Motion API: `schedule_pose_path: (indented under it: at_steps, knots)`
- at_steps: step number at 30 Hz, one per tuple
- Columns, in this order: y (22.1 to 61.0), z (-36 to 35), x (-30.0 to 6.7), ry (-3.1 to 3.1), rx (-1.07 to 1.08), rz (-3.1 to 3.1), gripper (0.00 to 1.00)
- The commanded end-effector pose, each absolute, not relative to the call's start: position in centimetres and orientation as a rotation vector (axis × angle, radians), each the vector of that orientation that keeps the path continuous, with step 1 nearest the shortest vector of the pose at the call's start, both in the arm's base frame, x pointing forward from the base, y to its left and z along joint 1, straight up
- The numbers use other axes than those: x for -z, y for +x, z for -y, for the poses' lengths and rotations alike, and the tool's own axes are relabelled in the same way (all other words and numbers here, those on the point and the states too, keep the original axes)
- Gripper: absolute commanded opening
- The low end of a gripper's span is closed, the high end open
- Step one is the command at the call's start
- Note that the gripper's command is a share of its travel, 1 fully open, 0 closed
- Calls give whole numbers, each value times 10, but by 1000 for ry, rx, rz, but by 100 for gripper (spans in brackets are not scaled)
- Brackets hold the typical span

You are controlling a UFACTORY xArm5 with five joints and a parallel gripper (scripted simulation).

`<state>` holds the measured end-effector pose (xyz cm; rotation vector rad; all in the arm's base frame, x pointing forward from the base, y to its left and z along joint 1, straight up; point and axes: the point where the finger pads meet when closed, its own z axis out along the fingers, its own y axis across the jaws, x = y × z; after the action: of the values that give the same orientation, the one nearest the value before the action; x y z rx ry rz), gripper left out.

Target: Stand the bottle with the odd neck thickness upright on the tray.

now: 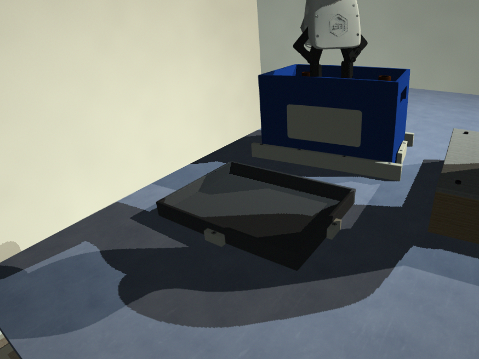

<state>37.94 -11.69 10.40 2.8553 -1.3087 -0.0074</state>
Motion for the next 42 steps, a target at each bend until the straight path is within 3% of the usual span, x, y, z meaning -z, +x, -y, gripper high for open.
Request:
schedule_pose_path:
  at_steps: [1, 19, 32, 33, 42]
  knots:
    - [381, 117, -115, 2856, 2, 1309, 65]
    - [381, 117, -165, 2856, 2, 1309, 65]
    - [381, 117, -173, 2856, 2, 1309, 65]
    - [381, 117, -173, 2856, 2, 1309, 0]
    - [381, 117, -173, 2856, 2, 1309, 0]
